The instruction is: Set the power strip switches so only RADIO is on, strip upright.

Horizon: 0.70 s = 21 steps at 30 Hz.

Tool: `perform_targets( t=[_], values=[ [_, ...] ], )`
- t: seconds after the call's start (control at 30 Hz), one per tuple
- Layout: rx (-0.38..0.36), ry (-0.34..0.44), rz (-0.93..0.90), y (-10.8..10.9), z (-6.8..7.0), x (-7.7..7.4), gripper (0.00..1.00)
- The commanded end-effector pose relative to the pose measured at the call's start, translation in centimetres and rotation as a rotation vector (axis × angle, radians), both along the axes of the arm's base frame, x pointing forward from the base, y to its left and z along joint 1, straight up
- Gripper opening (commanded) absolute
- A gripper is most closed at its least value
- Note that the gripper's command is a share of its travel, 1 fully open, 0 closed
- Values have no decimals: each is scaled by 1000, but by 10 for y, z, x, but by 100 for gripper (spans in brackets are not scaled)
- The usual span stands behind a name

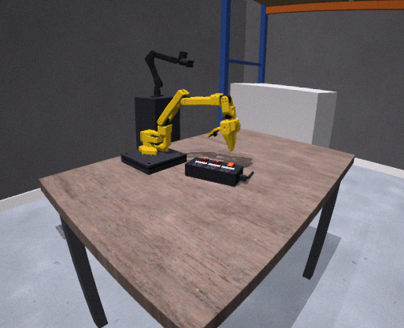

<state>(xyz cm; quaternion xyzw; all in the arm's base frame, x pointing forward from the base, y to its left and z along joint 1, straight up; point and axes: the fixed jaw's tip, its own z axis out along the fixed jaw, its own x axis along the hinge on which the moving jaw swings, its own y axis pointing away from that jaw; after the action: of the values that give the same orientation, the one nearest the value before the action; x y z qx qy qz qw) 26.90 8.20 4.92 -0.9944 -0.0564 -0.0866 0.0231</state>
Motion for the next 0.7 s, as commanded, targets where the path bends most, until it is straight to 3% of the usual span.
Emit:
perform_targets(
  t=[0.0,0.67],
  values=[
    [-28,11,157,4,-2,1,0],
    [-119,-30,753,19,-2,4,0]
  ],
)
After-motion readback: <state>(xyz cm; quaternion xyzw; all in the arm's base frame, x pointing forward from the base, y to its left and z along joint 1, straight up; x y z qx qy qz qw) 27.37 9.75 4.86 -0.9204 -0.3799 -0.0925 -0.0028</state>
